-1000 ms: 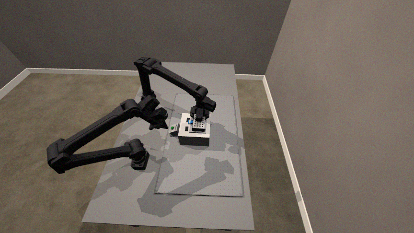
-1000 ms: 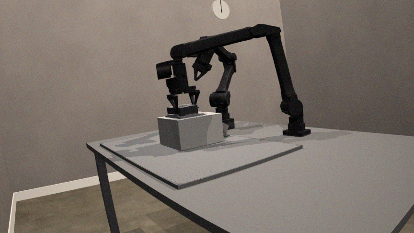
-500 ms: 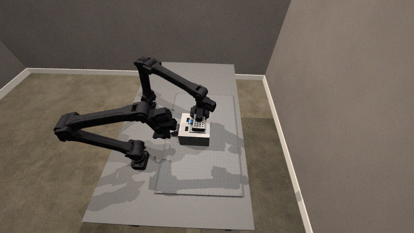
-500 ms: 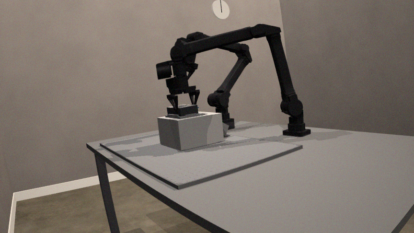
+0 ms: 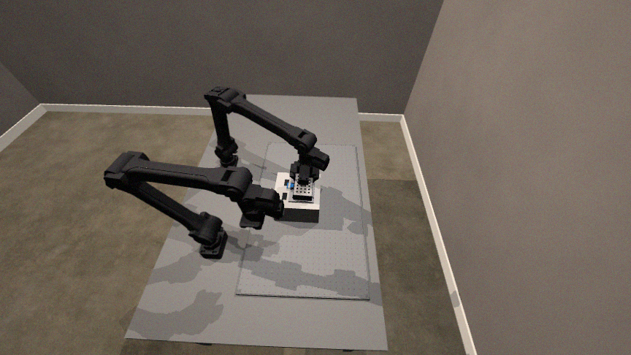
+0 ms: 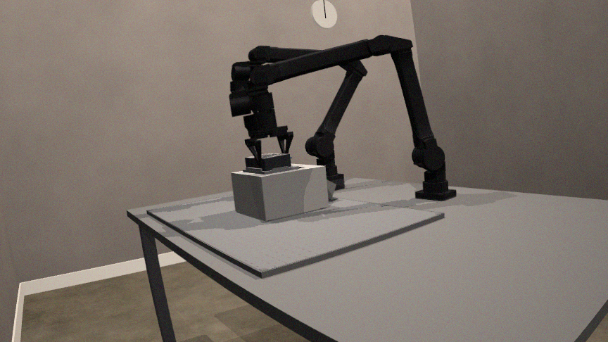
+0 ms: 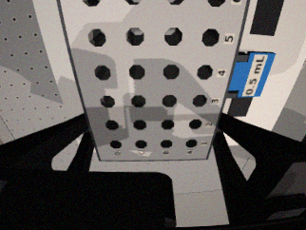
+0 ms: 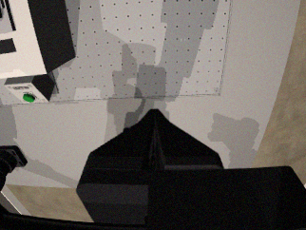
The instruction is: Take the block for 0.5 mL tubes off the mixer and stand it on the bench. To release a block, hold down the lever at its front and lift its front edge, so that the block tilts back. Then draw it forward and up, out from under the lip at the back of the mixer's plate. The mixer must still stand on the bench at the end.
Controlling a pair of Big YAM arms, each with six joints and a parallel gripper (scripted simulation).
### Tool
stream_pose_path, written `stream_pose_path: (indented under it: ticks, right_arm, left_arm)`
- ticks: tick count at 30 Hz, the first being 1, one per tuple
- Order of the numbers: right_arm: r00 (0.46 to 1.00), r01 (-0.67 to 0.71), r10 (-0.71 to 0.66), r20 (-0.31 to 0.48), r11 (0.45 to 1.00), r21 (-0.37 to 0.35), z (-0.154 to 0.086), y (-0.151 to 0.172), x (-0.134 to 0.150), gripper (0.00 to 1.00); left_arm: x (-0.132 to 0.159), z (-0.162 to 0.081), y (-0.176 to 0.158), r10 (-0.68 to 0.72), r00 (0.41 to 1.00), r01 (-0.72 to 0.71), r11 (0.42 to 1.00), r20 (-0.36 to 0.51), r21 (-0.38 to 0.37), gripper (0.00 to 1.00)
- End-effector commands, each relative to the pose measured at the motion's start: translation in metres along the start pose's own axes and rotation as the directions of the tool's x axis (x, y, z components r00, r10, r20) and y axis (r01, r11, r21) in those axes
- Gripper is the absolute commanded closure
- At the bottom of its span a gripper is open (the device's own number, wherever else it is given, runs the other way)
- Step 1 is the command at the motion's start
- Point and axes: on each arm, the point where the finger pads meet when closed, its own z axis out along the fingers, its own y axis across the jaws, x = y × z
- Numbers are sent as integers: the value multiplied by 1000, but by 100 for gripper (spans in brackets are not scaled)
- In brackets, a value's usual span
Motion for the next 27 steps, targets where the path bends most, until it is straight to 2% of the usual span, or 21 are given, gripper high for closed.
stream_pose_path:
  ticks: [1, 3, 8, 27]
  right_arm:
    - [997, 57, -56, -50, 998, 3, -16, -9, -18, 100]
    - [991, 76, -76, -106, 997, -1, -11, -2, -13, 100]
    - [995, 83, -83, -49, 997, 1, -12, 1, -9, 100]
    - [997, 74, -73, -32, 997, 9, -1, 0, -4, 100]
  left_arm:
    - [-1, -18, -9, 9, 1000, -9, 1000, 11, 21, 100]
    - [-2, -17, -7, 9, 1000, -9, 1000, 9, 27, 100]
    - [-4, -15, -4, 9, 1000, -9, 999, 8, 39, 100]
    - [-4, -14, -11, 20, 1000, -21, 1000, 14, 3, 100]
